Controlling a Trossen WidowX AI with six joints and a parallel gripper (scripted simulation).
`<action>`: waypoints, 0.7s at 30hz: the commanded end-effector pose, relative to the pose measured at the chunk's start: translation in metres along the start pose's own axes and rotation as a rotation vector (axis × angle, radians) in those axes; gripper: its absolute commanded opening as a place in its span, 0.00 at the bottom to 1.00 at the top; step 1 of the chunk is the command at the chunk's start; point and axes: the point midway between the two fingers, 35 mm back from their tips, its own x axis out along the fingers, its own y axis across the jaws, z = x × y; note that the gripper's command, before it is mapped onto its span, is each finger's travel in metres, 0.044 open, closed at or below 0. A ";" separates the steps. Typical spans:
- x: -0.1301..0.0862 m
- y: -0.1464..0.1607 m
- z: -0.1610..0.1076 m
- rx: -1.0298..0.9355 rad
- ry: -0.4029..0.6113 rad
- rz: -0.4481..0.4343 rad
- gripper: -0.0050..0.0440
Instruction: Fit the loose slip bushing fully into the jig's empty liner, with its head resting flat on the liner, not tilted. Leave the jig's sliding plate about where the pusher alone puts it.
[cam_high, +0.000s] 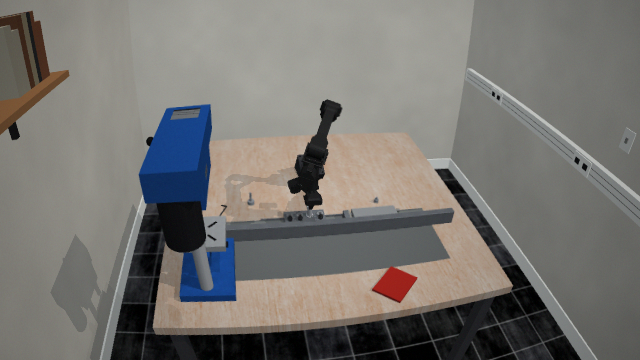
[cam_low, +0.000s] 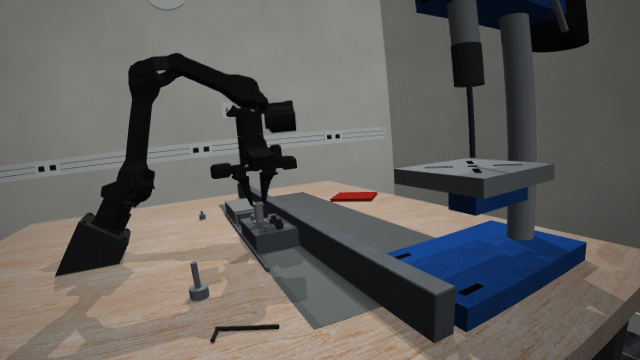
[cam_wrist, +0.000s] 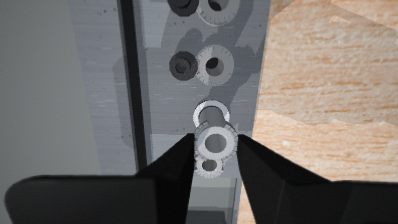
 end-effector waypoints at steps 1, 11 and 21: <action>0.003 0.000 -0.001 0.002 -0.001 -0.001 0.00; -0.002 0.003 -0.001 -0.005 -0.006 0.018 0.00; -0.002 0.003 -0.001 -0.005 -0.006 0.018 0.00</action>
